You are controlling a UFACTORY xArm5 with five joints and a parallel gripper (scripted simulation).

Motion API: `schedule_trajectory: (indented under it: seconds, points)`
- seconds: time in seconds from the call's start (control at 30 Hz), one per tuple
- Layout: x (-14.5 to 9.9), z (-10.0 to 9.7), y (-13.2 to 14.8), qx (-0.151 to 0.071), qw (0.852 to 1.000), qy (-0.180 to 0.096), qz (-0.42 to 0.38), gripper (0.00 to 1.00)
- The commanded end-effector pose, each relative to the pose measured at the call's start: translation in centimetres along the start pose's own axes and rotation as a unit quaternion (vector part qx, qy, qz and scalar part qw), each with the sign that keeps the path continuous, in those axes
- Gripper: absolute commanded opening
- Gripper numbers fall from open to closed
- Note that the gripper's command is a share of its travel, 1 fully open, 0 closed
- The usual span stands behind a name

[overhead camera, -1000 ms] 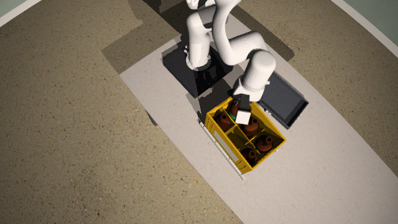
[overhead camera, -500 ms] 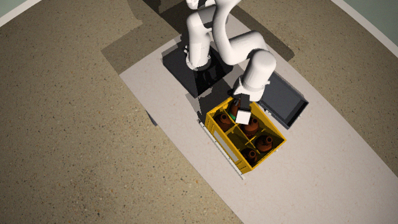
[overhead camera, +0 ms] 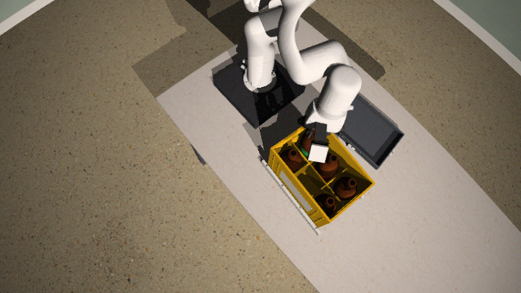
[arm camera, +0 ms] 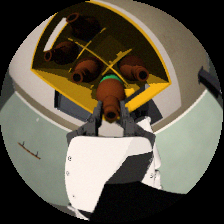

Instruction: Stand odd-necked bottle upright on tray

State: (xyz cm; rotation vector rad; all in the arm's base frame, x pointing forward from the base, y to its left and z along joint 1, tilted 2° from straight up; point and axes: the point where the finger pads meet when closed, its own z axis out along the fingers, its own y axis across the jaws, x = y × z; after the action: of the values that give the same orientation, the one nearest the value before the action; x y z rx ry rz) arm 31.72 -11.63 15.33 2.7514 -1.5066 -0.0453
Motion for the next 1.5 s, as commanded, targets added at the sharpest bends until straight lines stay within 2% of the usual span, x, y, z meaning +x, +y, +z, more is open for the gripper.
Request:
schedule_trajectory:
  seconds: [0.0, 1.47]
  points:
    - [0.1, -0.3, -0.1, 0.001, 1.0, 0.002, 0.0, 0.0]
    - [0.2, -3.9, 0.0, 0.001, 1.0, 0.002, 0.0, 0.0]
